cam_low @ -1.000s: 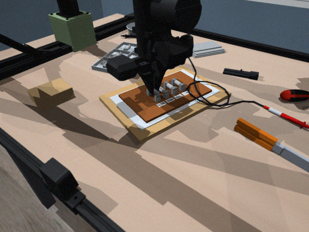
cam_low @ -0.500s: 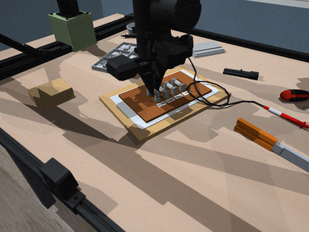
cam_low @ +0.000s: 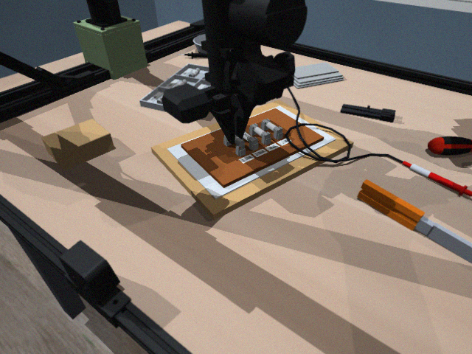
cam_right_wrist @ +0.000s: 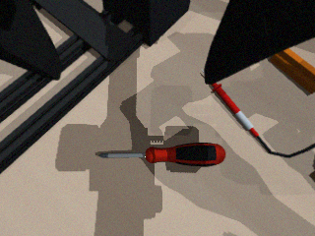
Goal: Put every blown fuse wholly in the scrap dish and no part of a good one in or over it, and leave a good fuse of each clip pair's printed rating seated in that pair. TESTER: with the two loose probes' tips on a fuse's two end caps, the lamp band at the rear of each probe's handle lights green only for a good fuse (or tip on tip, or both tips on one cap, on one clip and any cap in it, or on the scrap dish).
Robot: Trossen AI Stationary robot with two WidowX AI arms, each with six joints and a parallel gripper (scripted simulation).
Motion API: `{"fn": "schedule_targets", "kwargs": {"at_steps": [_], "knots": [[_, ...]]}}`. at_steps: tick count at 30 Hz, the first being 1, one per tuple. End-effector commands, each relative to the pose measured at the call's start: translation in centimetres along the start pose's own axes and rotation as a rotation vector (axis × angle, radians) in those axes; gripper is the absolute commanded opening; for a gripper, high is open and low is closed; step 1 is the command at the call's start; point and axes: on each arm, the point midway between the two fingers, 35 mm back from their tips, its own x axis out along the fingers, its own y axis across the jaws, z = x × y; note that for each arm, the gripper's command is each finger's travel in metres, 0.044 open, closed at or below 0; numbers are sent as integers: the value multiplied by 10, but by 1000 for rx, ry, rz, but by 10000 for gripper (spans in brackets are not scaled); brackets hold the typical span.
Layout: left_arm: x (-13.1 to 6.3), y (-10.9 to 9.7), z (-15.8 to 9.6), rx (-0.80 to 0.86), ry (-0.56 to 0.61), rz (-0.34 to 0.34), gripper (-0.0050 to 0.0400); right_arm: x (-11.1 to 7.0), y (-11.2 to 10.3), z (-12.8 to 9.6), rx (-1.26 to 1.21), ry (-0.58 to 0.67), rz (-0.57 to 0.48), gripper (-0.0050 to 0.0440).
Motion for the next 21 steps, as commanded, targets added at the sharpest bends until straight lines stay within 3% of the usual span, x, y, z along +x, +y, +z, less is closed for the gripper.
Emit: {"fn": "schedule_targets", "kwargs": {"at_steps": [1, 21], "knots": [[29, 2, -27, -3, 95, -1, -50, -6, -1, 4, -1, -25, 0, 400], [30, 2, -28, -3, 95, -1, -50, -6, -1, 4, -1, -25, 0, 400]]}}
